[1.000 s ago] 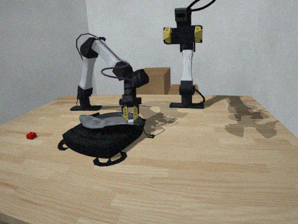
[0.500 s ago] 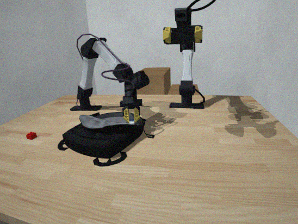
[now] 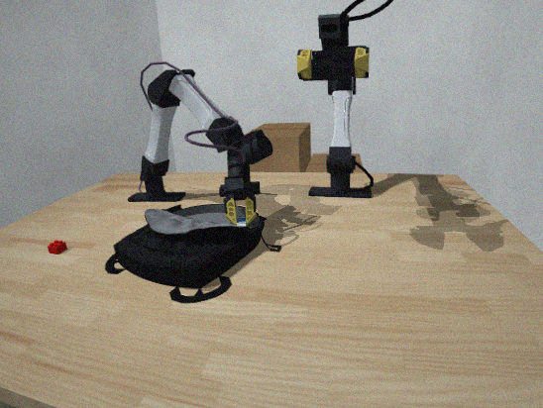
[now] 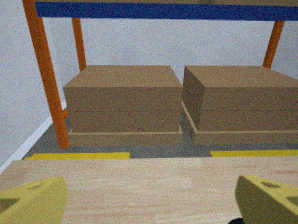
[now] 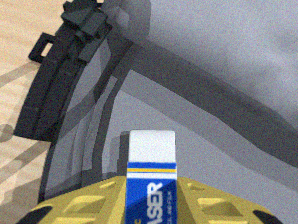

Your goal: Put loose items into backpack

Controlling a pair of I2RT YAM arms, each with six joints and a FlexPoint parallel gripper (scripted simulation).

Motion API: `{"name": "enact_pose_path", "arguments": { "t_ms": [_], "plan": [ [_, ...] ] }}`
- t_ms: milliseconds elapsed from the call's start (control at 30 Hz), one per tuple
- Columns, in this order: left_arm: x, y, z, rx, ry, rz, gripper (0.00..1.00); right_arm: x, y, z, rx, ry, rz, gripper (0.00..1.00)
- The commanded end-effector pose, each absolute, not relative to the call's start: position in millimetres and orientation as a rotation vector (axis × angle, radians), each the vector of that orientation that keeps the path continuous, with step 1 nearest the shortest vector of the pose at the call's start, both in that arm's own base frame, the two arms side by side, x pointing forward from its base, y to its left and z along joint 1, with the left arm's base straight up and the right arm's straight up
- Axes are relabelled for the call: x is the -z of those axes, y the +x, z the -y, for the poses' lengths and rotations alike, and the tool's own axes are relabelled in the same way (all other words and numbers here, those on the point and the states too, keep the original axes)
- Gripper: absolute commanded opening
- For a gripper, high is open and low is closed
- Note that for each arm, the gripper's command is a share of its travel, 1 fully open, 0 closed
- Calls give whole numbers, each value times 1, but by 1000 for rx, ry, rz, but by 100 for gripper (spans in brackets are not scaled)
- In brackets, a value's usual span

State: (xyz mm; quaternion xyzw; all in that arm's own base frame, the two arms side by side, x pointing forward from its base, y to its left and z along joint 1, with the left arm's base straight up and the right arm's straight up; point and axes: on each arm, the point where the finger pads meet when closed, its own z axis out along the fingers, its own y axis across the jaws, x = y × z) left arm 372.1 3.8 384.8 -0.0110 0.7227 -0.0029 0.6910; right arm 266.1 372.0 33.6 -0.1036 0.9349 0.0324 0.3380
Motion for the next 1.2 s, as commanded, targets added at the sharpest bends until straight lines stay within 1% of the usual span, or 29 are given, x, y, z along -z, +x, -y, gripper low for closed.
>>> {"name": "enact_pose_path", "arguments": {
  "t_ms": [0,300,1167],
  "plan": [
    [-401,371,-4,11,-17,-1572,90,-38,268,-379,-112,-272,-2416,16],
    [-401,371,-4,11,-17,-1572,90,-21,264,-374,-86,-284,-2440,16],
    [-401,371,-4,11,-17,-1572,90,-15,263,-367,-67,-277,-2451,16]
  ]
}}
